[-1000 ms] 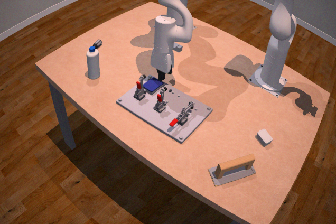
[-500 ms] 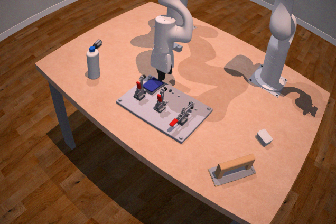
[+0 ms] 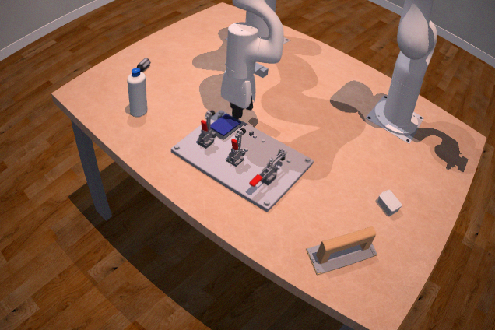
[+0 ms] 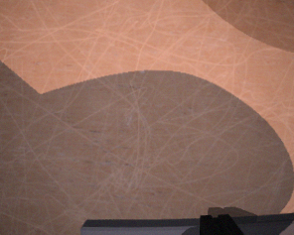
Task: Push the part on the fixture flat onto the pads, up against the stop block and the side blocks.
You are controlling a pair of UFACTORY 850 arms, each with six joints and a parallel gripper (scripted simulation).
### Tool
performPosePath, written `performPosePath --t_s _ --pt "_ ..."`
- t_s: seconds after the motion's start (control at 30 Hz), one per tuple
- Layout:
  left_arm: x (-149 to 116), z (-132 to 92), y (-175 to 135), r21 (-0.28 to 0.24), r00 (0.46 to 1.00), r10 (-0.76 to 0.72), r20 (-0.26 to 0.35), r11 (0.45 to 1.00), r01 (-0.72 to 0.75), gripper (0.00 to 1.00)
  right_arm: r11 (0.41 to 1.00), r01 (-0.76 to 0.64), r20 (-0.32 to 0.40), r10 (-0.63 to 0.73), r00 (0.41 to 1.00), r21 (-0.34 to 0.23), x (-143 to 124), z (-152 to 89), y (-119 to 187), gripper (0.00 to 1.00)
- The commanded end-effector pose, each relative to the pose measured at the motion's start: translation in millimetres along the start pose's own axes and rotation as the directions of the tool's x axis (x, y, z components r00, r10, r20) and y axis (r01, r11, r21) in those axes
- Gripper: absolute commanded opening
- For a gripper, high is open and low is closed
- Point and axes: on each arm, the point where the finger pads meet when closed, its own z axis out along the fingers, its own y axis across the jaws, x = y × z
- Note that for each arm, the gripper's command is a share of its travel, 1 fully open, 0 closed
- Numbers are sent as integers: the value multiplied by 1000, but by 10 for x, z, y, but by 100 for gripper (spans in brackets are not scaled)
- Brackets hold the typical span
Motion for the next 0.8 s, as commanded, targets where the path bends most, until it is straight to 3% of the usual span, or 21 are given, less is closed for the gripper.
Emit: performPosePath --t_s 0.0,0.77 --pt "4 -9 0 0 1000 0 -2 1000 0 100 1000 0 2 0 1000 -1 -9 -9 5 0" --pt "4 -9 0 0 1000 0 -2 1000 0 100 1000 0 2 0 1000 -1 -49 -9 5 0"
